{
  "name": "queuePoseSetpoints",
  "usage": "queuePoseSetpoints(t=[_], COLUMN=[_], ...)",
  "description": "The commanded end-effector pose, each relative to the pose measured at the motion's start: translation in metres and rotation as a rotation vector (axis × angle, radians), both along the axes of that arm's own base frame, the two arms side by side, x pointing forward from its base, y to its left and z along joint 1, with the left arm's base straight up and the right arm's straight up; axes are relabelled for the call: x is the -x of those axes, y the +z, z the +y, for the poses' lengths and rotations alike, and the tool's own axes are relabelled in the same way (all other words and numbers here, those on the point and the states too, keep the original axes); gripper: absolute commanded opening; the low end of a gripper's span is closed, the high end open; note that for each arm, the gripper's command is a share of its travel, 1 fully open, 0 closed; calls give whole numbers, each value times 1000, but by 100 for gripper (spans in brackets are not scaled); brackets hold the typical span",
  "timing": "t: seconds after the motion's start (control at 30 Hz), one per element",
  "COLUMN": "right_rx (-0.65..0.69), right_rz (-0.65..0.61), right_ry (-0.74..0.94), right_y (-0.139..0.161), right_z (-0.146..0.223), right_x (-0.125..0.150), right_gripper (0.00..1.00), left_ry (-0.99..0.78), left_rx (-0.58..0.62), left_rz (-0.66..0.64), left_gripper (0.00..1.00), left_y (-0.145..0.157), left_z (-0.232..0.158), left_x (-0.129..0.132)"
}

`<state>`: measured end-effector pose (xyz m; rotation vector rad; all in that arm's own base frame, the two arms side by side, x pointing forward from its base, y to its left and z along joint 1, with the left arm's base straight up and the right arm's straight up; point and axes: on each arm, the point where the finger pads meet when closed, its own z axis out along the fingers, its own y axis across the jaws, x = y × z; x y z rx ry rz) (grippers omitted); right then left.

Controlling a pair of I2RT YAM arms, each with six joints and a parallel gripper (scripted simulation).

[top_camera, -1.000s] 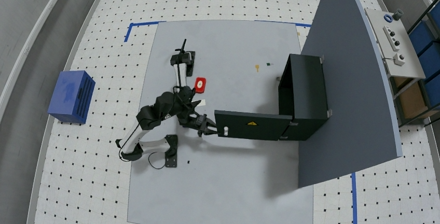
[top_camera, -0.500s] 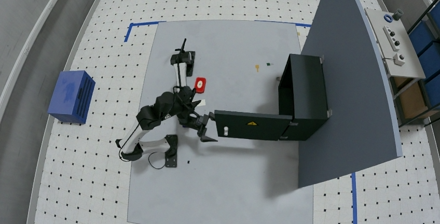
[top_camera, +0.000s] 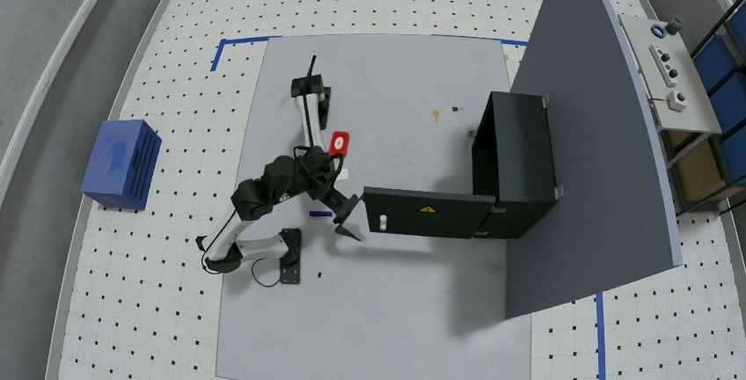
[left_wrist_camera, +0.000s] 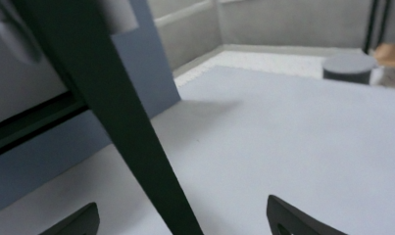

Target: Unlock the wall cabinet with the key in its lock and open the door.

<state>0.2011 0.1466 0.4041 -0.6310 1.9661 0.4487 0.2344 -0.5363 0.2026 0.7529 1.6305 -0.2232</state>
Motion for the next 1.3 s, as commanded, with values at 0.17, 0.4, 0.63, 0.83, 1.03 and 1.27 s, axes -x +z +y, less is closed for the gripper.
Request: queuePoseSetpoints(t=[0.17, 0.4, 0.63, 0.83, 1.03, 1.27], right_rx=[-12, -12, -12, -12, -12, -12], right_rz=[-18, -18, -18, -18, -18, -18], right_ry=[-1, -1, -1, -1, -1, -1], right_y=[6, 6, 6, 6, 6, 6], right_z=[-1, -1, -1, -1, -1, -1], right_x=[1, 1, 1, 1, 1, 1], right_gripper=[44, 44, 44, 44, 44, 44], left_ry=[-211, -224, -216, -212, -213, -216], left_rx=[-234, -218, -116, 104, 266, 406], left_rz=[85, 155, 177, 118, 41, -60], left_gripper=[100, 100, 100, 100, 100, 100], left_y=[-15, 13, 48, 125, 178, 220], left_z=[43, 112, 160, 218, 271, 322], left_x=[7, -1, -4, 0, 16, 41])
